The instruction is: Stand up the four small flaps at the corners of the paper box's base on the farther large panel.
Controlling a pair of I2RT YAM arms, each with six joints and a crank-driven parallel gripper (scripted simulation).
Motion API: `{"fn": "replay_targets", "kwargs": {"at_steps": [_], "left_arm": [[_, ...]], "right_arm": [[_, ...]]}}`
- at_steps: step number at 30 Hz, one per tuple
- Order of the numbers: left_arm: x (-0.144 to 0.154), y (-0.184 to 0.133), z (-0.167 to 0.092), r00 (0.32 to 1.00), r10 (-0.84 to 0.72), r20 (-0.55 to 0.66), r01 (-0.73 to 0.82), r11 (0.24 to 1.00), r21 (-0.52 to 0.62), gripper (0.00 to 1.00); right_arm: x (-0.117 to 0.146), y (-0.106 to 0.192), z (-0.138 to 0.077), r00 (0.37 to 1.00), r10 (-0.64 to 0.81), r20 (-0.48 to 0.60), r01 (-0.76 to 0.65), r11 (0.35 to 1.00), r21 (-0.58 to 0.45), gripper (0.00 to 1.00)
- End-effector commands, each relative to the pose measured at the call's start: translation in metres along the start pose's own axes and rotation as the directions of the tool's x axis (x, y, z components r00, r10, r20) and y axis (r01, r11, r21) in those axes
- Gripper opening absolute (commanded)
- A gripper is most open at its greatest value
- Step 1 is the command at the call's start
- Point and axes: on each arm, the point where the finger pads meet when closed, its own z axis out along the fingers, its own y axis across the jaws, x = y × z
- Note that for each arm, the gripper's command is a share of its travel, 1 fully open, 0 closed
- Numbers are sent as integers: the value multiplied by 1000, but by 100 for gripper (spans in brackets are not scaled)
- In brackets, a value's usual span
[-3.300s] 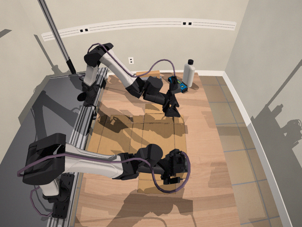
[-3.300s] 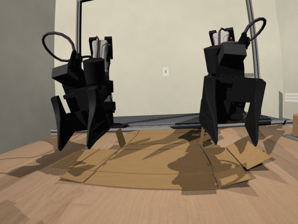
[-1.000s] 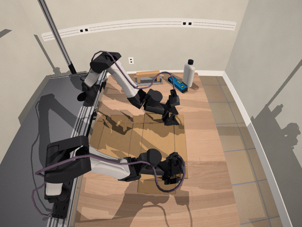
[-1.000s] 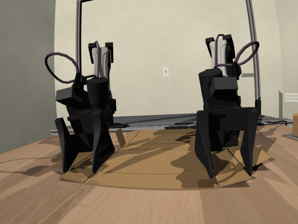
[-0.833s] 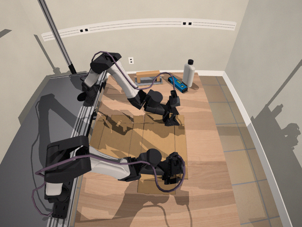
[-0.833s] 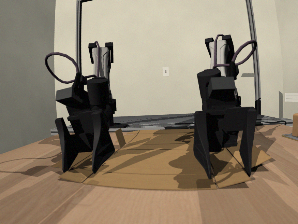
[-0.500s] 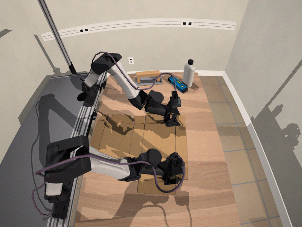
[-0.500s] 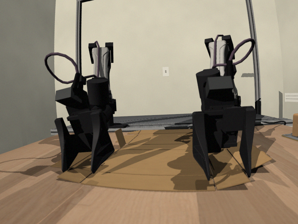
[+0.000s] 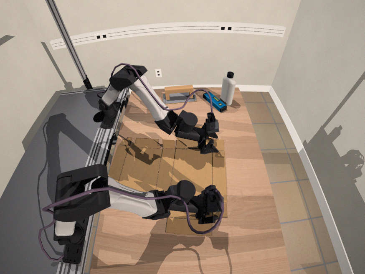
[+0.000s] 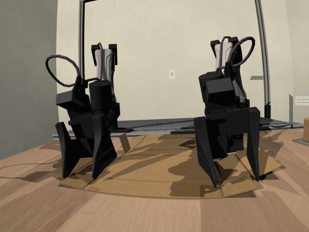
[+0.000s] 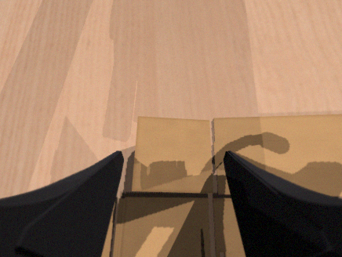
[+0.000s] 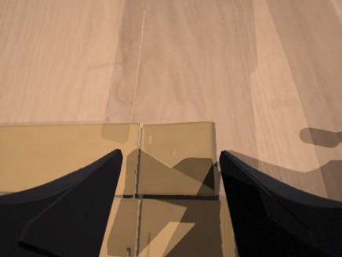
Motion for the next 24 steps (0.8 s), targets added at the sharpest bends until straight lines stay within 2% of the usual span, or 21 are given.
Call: {"fn": "replay_targets", "kwargs": {"at_steps": [1, 24], "left_arm": [[18, 3, 3, 998, 39, -41, -39, 999, -17, 81], [18, 3, 3, 998, 39, -41, -40, 999, -17, 81]], "right_arm": [[12, 2, 6, 1000, 0, -22, 0, 1000, 13, 81], [15, 9, 7, 1000, -1, -22, 1, 1000, 12, 81]]}}
